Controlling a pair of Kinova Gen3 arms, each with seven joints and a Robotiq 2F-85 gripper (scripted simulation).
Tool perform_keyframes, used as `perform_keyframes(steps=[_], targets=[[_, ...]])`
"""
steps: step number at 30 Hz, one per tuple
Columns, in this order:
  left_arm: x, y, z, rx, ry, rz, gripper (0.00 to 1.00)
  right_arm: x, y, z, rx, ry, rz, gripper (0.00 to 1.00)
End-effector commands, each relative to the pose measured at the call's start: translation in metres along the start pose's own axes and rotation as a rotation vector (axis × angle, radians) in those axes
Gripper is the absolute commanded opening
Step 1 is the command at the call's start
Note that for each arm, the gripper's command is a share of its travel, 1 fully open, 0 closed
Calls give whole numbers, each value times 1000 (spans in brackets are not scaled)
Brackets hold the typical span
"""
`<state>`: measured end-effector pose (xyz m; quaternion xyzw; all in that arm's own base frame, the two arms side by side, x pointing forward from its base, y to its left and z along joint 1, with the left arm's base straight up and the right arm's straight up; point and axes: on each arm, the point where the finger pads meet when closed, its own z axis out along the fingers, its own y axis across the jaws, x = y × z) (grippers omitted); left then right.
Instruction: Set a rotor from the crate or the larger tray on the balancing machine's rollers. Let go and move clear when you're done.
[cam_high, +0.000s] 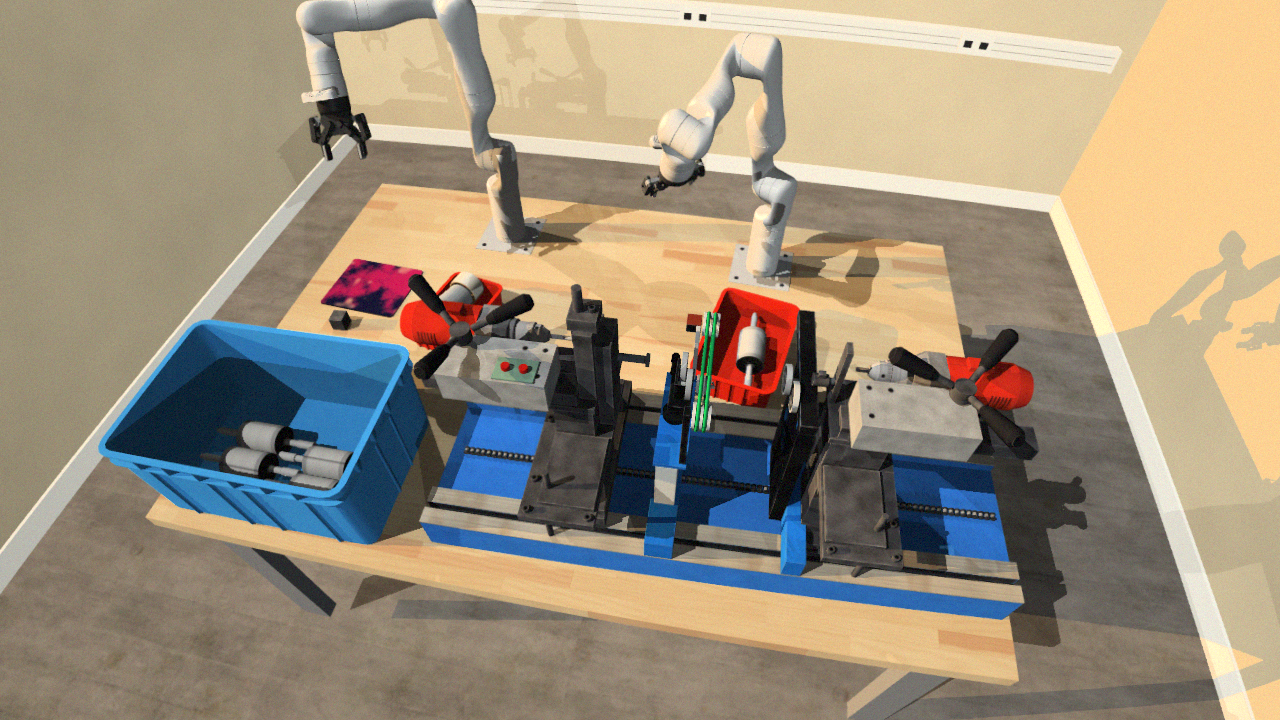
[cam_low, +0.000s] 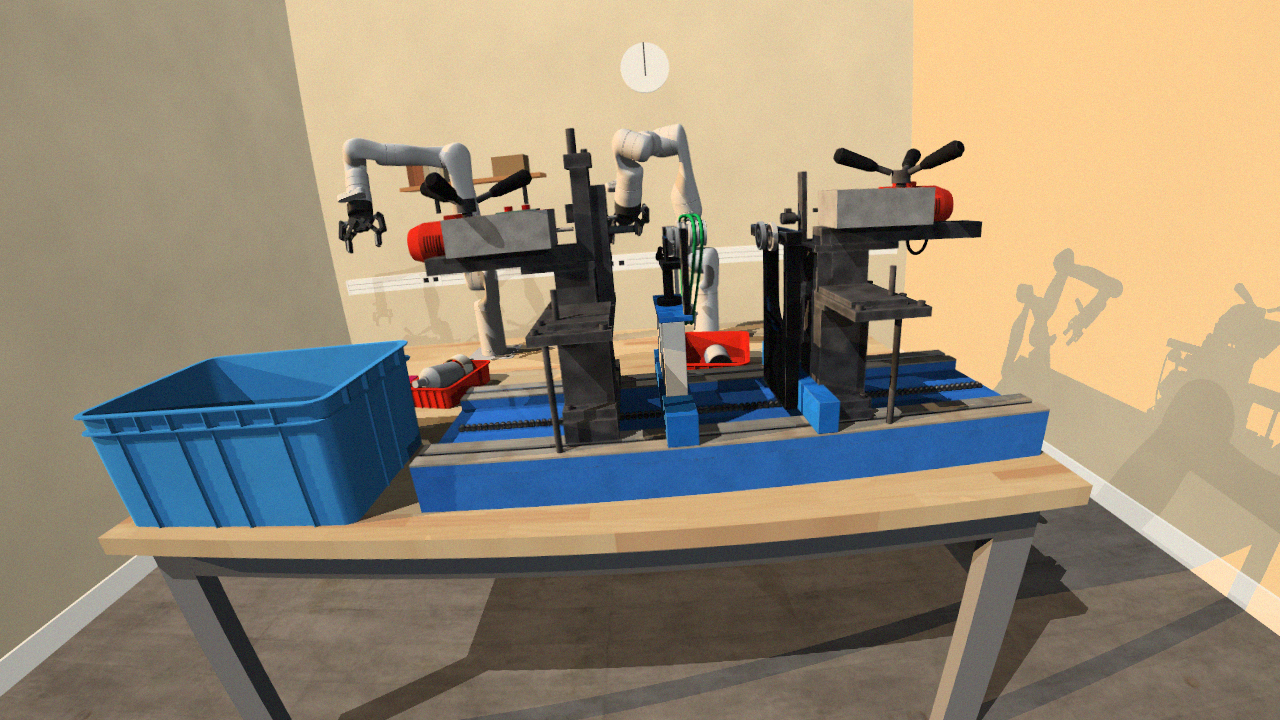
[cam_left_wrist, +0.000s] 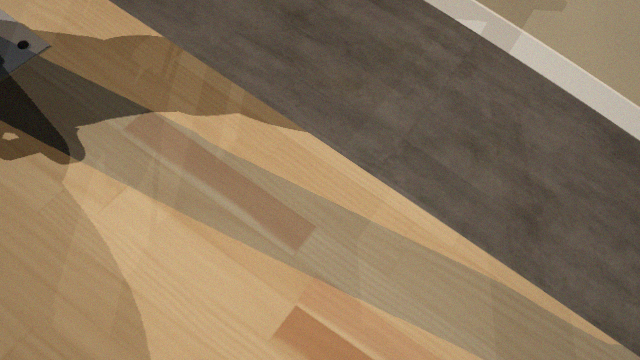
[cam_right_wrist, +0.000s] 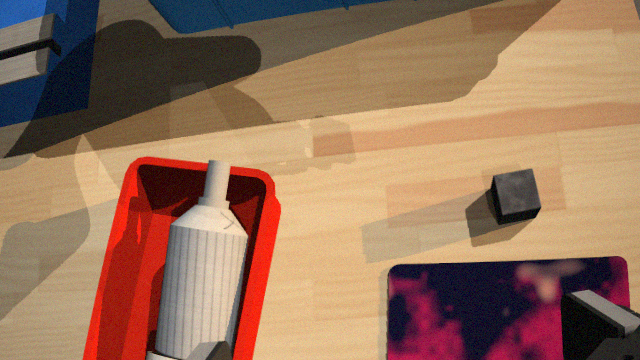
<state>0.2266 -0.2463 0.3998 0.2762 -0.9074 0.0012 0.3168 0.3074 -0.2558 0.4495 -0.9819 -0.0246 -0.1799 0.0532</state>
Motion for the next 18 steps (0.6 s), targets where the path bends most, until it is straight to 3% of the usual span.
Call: perform_keyframes(steps=[1,10,18], targets=[[-10,7,-6,2,-29,26,1000,0,0,-1,-1,1,0,1000],[-43,29,-25,4,-130,107,1000,0,0,-1,-1,1,0,1000],[-51,35,-30,5,-154,125,1000,0,0,-1,-1,1,0,1000]])
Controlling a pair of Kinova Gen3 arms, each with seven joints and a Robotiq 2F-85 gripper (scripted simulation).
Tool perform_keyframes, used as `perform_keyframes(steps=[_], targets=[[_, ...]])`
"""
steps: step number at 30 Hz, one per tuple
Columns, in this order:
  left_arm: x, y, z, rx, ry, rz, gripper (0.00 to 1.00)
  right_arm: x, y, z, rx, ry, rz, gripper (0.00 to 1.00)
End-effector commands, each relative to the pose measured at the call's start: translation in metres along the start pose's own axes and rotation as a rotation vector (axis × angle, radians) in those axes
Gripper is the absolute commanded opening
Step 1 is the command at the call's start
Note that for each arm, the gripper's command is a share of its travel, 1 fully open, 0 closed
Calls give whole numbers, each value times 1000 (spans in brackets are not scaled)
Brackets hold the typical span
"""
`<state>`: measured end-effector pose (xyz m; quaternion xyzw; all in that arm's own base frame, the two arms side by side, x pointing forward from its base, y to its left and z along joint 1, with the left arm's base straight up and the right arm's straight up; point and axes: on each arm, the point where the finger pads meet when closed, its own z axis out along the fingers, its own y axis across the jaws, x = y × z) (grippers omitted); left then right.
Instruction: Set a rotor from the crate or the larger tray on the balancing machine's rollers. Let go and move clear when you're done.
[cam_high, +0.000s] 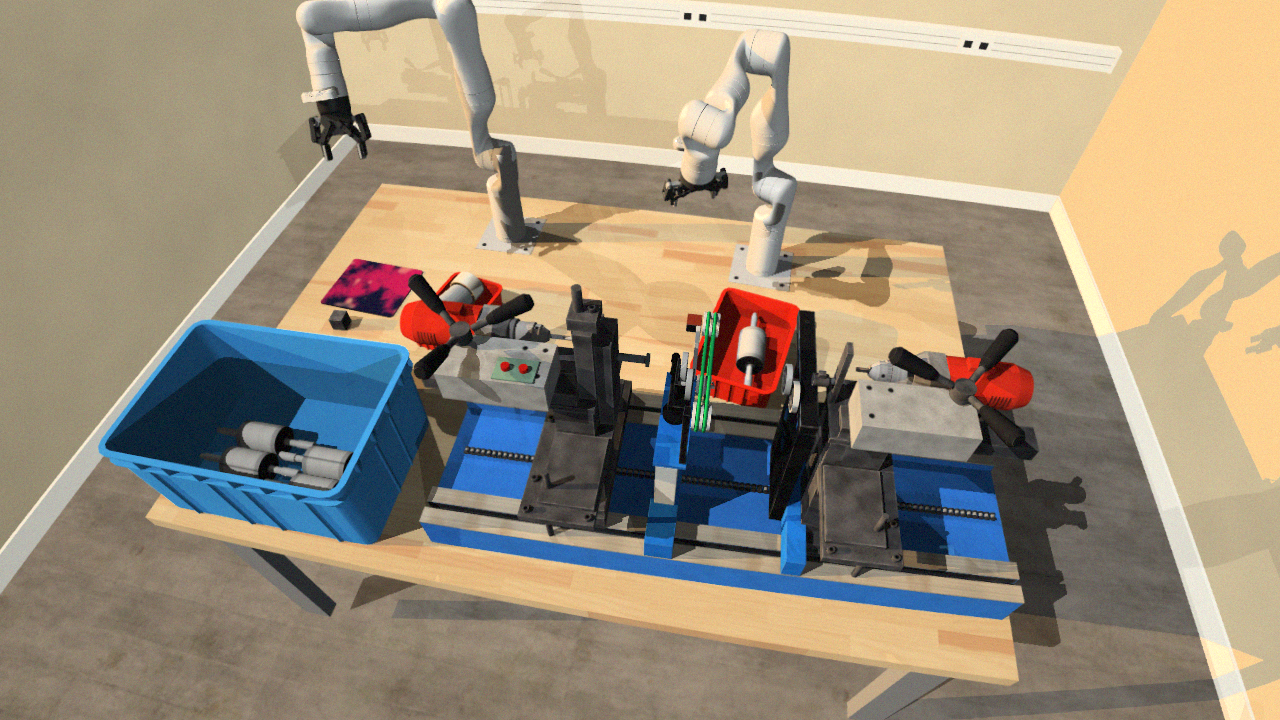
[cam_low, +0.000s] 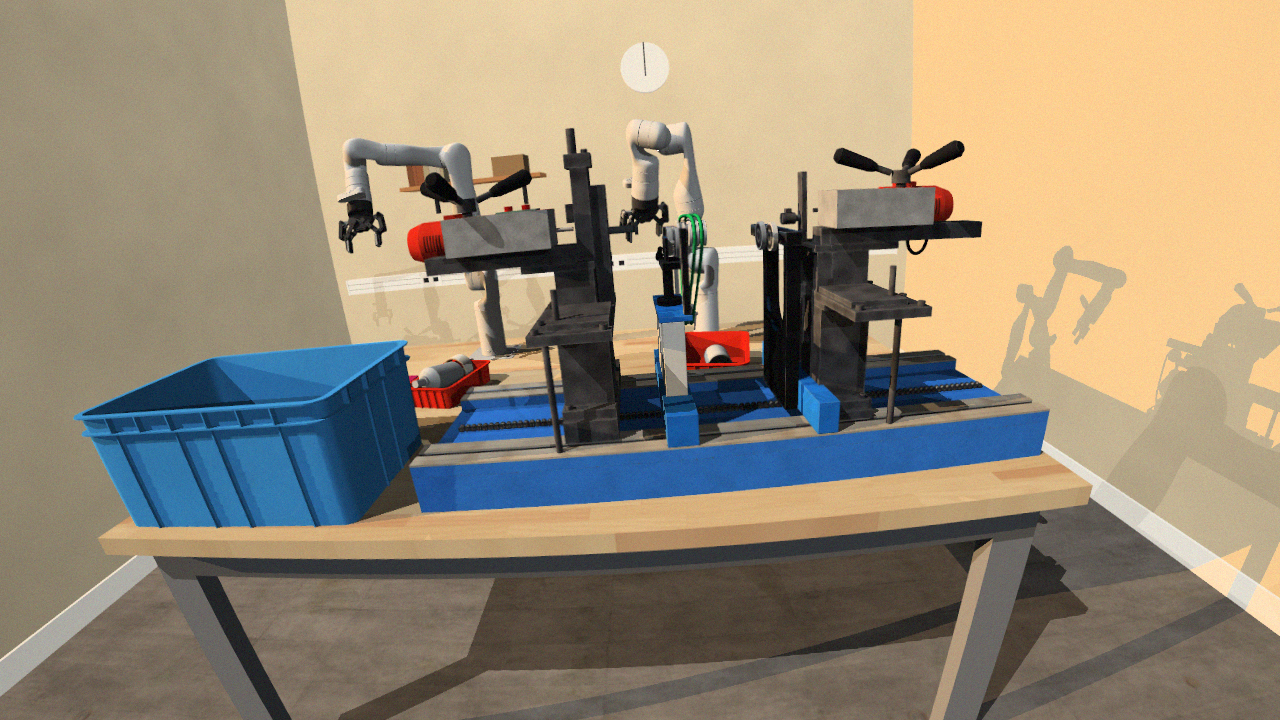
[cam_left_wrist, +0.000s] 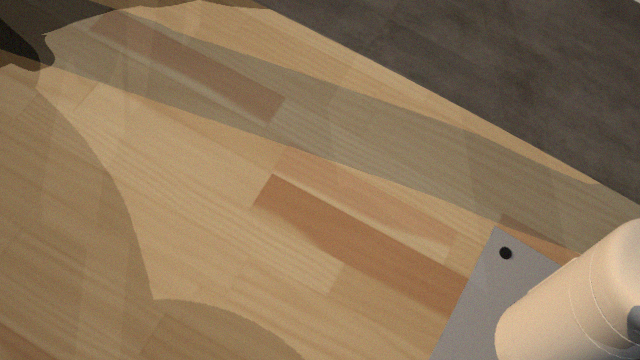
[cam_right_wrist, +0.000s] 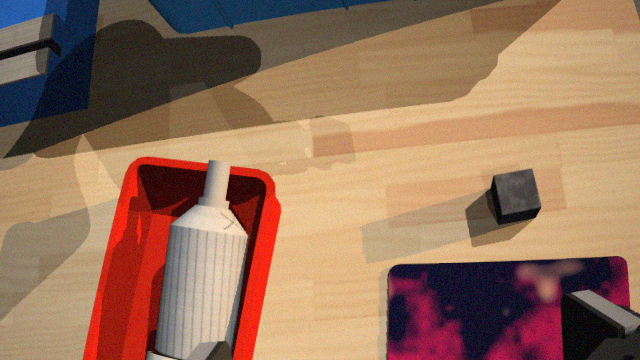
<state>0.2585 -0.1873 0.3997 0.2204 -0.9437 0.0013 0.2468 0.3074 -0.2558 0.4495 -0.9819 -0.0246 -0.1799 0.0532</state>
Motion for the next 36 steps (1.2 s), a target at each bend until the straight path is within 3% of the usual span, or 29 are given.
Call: perform_keyframes(steps=[1,7,26,36], targets=[[-1,1,-1,1,-4,4,1000,0,0,-1,-1,1,0,1000],[-11,9,-5,2,-36,29,1000,0,0,-1,-1,1,0,1000],[-75,61,-33,5,-229,184,1000,0,0,-1,-1,1,0,1000],[-84,68,-37,6,-256,205,1000,0,0,-1,-1,1,0,1000]])
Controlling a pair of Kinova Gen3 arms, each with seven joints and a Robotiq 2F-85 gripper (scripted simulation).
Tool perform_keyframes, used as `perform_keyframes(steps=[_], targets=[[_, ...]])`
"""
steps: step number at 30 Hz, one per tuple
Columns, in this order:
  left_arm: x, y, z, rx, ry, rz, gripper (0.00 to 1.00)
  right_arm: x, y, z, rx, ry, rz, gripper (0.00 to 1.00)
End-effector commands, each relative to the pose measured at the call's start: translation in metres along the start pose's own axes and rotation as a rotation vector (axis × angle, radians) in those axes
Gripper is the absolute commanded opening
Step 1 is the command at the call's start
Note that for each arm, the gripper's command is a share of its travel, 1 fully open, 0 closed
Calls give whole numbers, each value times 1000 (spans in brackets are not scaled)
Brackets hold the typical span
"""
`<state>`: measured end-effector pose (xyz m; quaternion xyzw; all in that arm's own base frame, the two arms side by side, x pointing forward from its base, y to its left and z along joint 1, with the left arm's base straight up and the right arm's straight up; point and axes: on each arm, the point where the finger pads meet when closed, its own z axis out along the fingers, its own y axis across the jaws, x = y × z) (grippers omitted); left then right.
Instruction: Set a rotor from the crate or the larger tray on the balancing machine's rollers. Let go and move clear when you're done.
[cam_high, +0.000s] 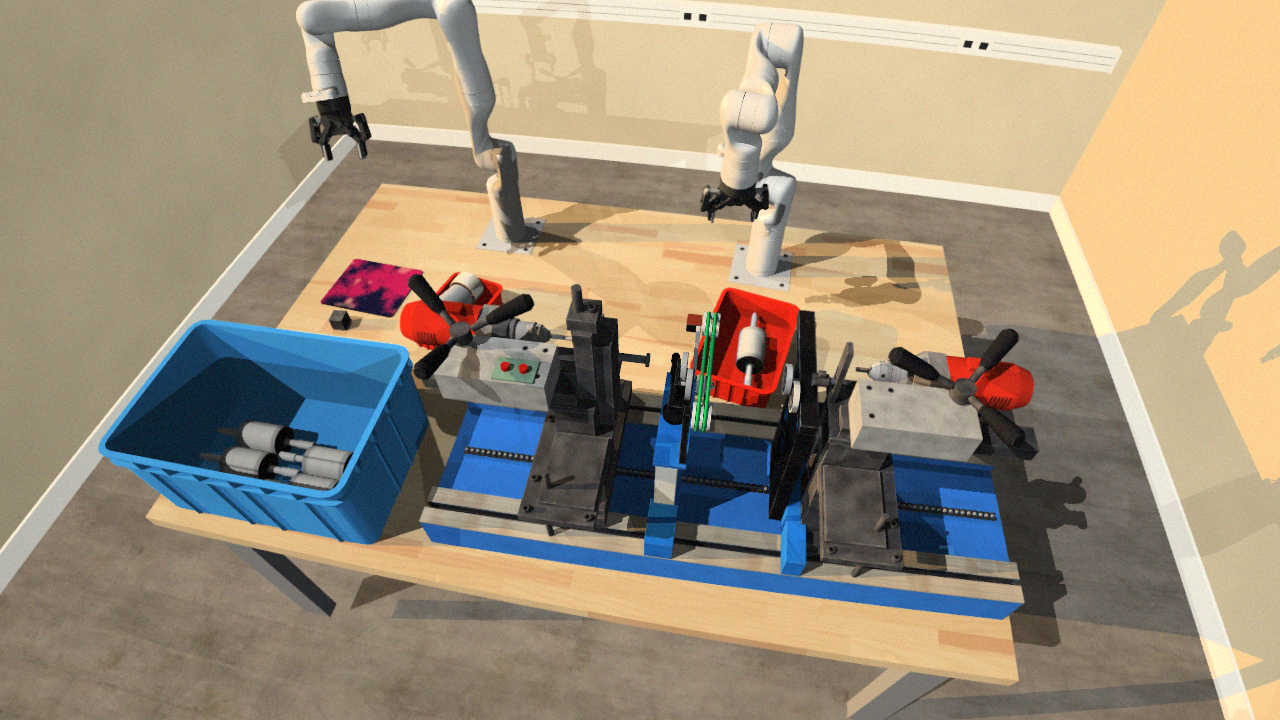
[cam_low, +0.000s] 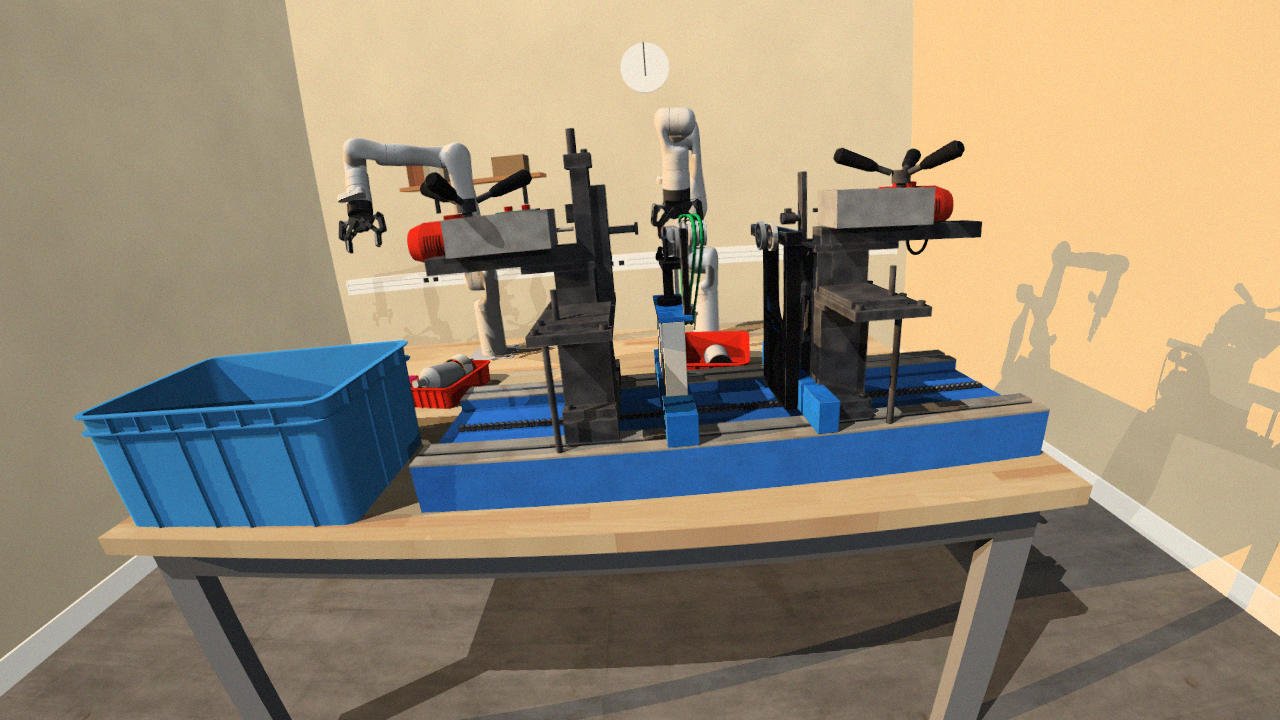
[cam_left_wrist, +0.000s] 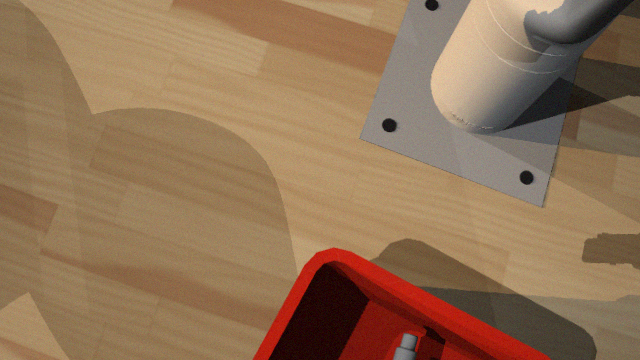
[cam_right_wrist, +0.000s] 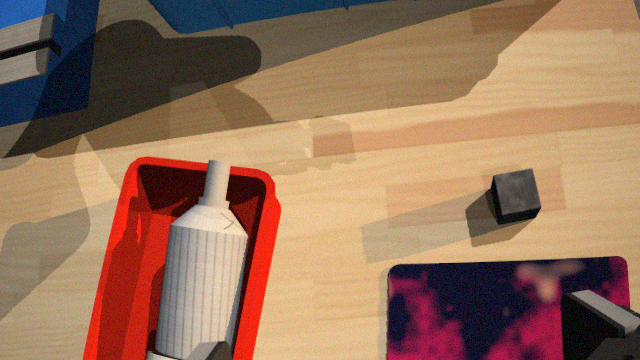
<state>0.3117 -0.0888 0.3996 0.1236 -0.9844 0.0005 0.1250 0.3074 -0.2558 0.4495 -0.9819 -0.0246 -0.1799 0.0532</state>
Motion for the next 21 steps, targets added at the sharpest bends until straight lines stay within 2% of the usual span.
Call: perform_keyframes(steps=[1,6,13,15,21], targets=[[-2,2,-1,1,-8,6,1000,0,0,-1,-1,1,0,1000],[-12,14,-3,2,-43,34,1000,0,0,-1,-1,1,0,1000],[-37,41,-8,3,-127,100,1000,0,0,-1,-1,1,0,1000],[-37,41,-8,3,-127,100,1000,0,0,-1,-1,1,0,1000],[-58,65,-13,4,-200,159,1000,0,0,-1,-1,1,0,1000]])
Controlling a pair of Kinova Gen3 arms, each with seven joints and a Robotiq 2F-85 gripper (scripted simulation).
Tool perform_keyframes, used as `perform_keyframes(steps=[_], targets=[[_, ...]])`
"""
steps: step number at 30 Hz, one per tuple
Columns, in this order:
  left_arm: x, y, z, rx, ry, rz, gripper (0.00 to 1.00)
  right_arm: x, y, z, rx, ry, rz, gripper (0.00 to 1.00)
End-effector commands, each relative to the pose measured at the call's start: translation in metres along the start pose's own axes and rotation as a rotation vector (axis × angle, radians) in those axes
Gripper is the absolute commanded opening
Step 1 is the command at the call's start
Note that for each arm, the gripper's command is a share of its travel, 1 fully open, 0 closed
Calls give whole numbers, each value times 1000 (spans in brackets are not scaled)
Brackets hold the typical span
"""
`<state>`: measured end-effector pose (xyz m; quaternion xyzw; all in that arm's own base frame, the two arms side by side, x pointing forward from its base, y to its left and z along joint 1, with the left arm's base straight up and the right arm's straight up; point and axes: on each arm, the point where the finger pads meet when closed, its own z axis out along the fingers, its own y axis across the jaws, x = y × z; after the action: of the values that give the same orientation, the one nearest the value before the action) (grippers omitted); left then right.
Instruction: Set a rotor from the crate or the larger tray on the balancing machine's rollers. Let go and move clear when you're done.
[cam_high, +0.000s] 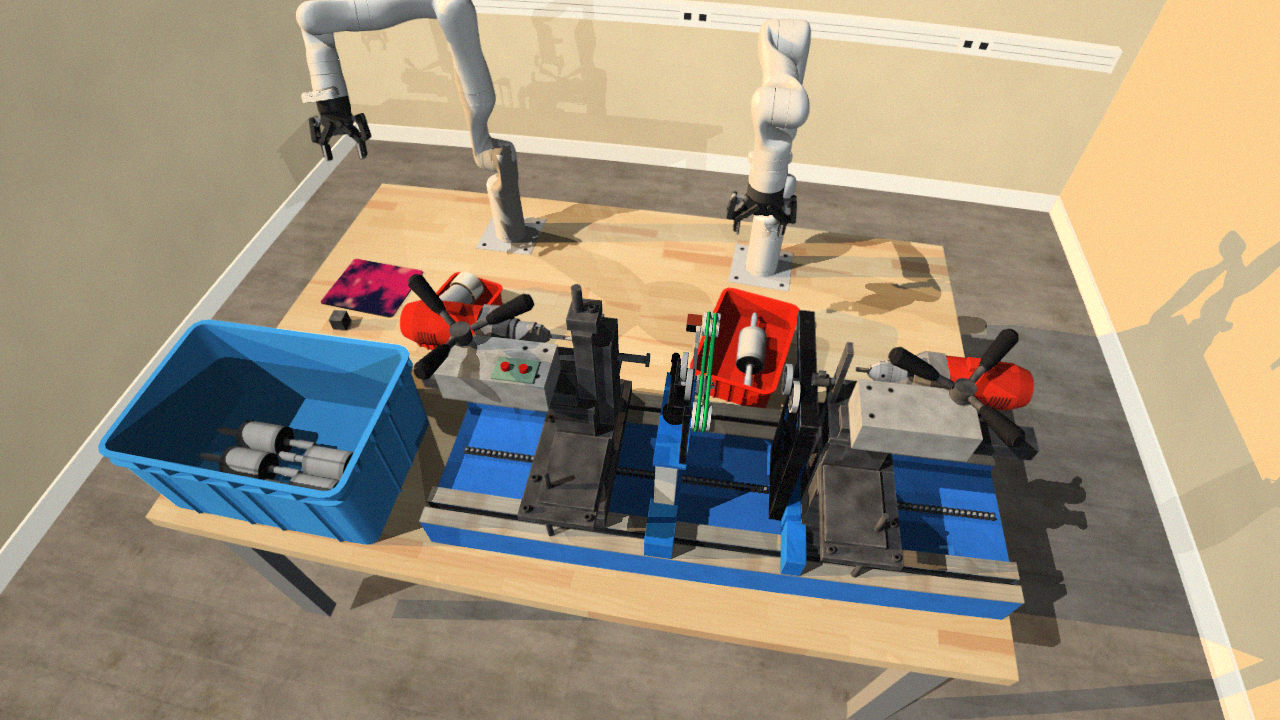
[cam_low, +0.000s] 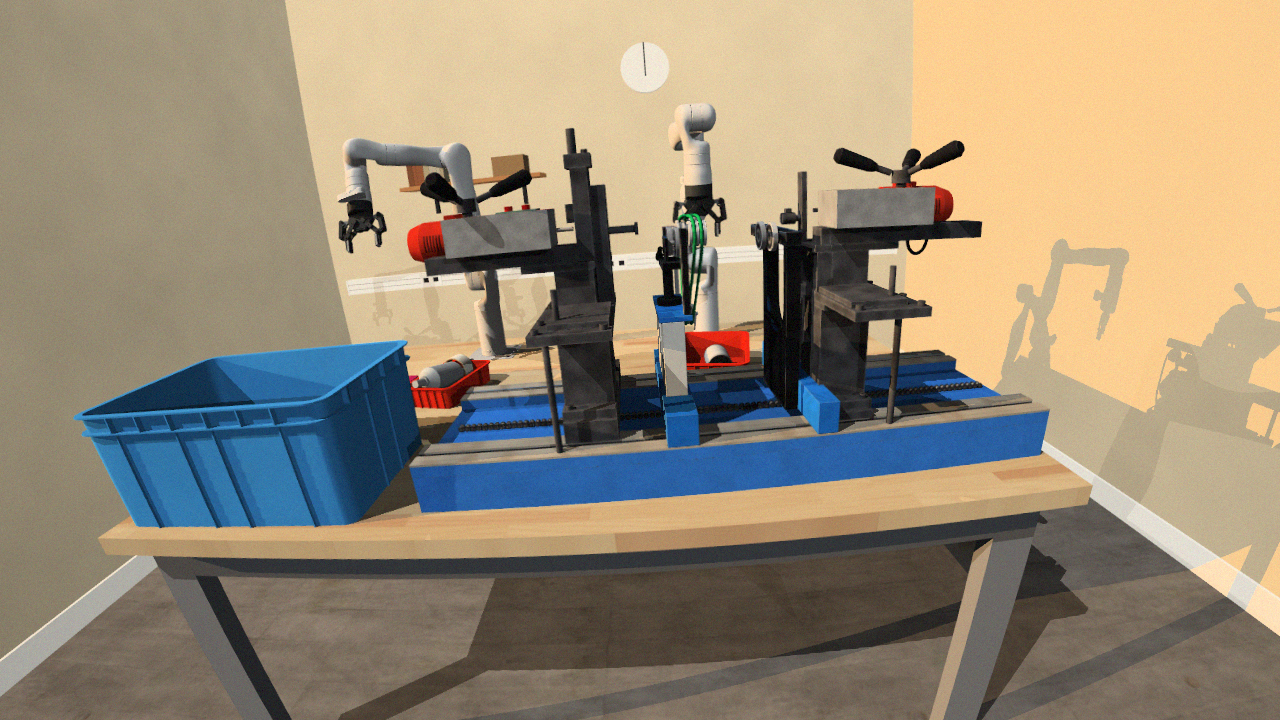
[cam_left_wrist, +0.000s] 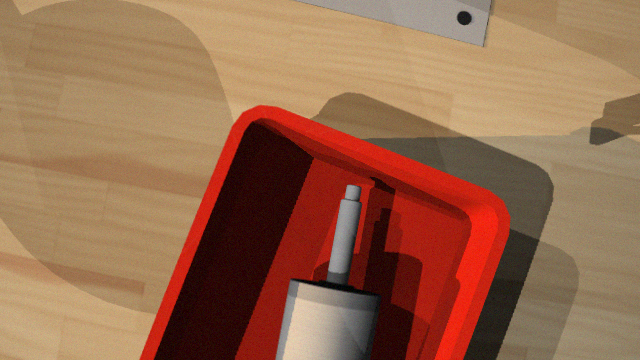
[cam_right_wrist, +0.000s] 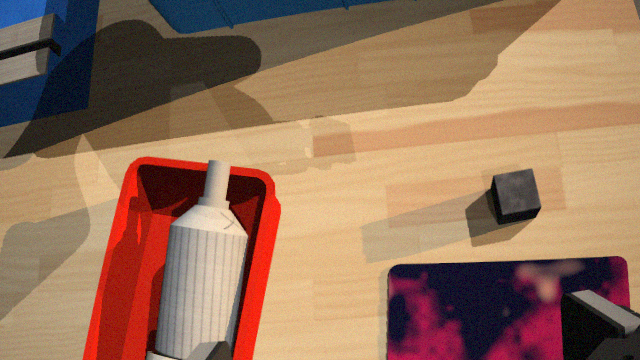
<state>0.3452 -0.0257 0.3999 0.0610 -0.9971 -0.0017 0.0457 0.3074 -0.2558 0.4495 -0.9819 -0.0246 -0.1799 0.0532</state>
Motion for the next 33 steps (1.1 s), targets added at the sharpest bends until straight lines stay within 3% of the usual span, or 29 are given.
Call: perform_keyframes(steps=[1,8,11,12,33], targets=[[-13,17,-1,5,-50,40,1000,0,0,-1,-1,1,0,1000],[-23,32,-2,6,-91,73,1000,0,0,-1,-1,1,0,1000],[-23,32,-2,6,-91,73,1000,0,0,-1,-1,1,0,1000],[-23,32,-2,6,-91,73,946,0,0,-1,-1,1,0,1000],[-23,32,-2,6,-91,73,946,0,0,-1,-1,1,0,1000]])
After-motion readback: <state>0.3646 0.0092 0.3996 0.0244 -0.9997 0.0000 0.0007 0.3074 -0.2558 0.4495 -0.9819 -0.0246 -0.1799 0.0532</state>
